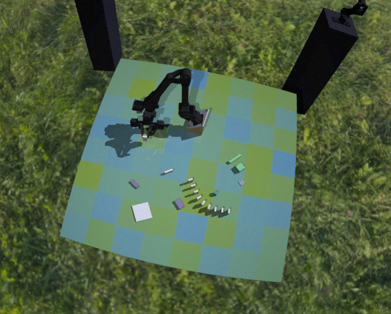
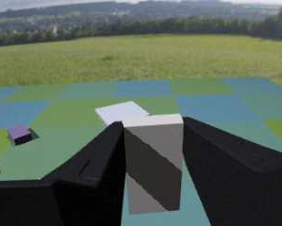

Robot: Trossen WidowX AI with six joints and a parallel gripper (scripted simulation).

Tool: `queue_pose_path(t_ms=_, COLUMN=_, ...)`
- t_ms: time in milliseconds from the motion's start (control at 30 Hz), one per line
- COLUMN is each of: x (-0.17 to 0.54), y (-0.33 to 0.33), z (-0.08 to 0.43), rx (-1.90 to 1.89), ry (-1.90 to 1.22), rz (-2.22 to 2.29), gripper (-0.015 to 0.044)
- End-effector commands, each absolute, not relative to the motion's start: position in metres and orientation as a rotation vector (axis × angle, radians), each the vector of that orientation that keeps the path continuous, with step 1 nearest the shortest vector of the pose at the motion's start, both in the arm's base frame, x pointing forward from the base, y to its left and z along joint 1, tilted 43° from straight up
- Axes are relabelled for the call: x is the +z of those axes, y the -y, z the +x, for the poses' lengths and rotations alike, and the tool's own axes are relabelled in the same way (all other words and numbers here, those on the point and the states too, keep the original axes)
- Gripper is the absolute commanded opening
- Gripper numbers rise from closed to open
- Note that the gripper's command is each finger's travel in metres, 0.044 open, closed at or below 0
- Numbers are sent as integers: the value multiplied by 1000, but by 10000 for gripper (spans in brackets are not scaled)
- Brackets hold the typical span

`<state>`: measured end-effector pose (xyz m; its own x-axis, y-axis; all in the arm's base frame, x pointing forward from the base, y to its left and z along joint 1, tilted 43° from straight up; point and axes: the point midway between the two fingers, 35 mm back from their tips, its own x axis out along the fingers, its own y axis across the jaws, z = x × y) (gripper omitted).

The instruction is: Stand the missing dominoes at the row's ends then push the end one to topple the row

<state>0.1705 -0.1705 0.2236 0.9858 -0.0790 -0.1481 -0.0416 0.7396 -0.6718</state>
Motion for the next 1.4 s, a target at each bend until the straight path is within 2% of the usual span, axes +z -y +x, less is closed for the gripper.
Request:
queue_pose_path(t_ms=0, x=223, y=169, z=169, rx=-20, ry=-162, rz=-753, gripper=107)
queue_pose_path(t_ms=500, x=222, y=171, z=169, rx=-20, ry=-163, rz=-752, gripper=107)
queue_pose_path(t_ms=1367, x=171, y=225, z=162, rx=-18, ry=-170, rz=-745, gripper=107)
